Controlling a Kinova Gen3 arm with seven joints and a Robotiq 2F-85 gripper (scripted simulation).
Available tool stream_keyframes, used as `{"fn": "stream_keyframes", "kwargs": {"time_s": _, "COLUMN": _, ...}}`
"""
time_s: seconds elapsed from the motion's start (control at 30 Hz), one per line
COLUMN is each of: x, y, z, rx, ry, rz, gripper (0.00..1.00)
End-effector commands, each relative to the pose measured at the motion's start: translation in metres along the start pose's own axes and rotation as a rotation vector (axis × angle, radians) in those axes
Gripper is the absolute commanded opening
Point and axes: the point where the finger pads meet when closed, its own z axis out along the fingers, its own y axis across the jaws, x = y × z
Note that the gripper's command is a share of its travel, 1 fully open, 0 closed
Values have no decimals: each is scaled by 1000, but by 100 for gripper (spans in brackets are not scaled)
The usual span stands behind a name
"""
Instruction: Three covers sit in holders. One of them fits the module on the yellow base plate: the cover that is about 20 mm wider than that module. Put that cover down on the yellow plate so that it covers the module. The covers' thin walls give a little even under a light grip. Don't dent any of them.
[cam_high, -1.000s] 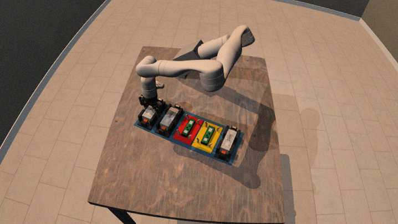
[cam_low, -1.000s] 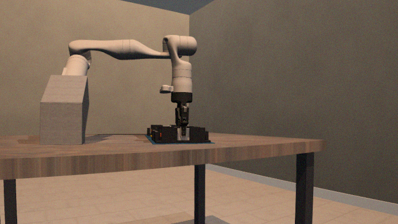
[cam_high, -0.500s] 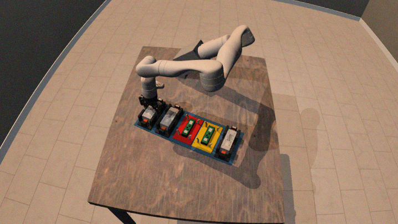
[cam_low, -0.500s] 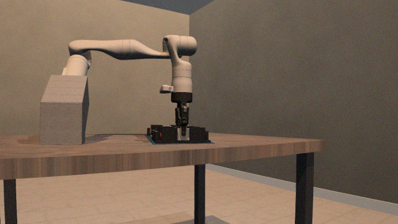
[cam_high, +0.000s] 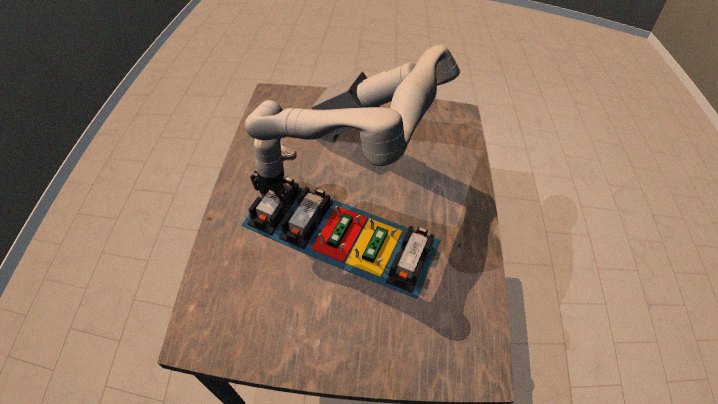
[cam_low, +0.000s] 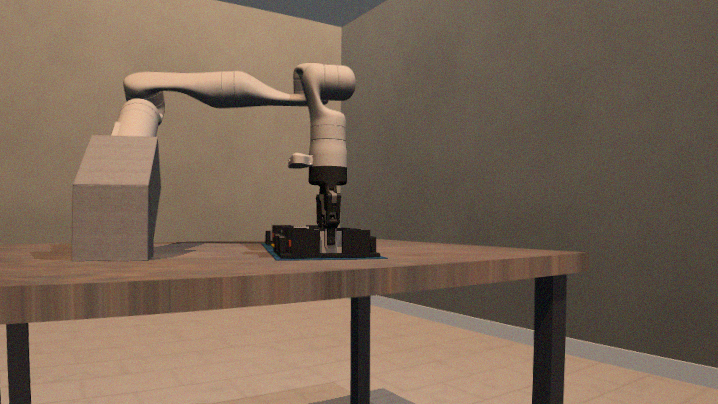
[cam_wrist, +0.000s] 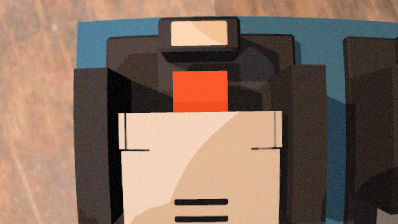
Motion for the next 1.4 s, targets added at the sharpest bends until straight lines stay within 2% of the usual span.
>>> {"fn": "stream_keyframes", "kwargs": {"time_s": 0.0, "x": 0, "y": 0, "z": -1, "rx": 1, "ry": -1, "rz": 0, "gripper": 0}}
{"fn": "stream_keyframes", "kwargs": {"time_s": 0.73, "x": 0, "y": 0, "z": -1, "rx": 1, "ry": -1, "rz": 0, "gripper": 0}}
{"fn": "stream_keyframes", "kwargs": {"time_s": 0.77, "x": 0, "y": 0, "z": -1, "rx": 1, "ry": -1, "rz": 0, "gripper": 100}}
{"fn": "stream_keyframes", "kwargs": {"time_s": 1.37, "x": 0, "y": 0, "z": -1, "rx": 1, "ry": -1, "rz": 0, "gripper": 100}}
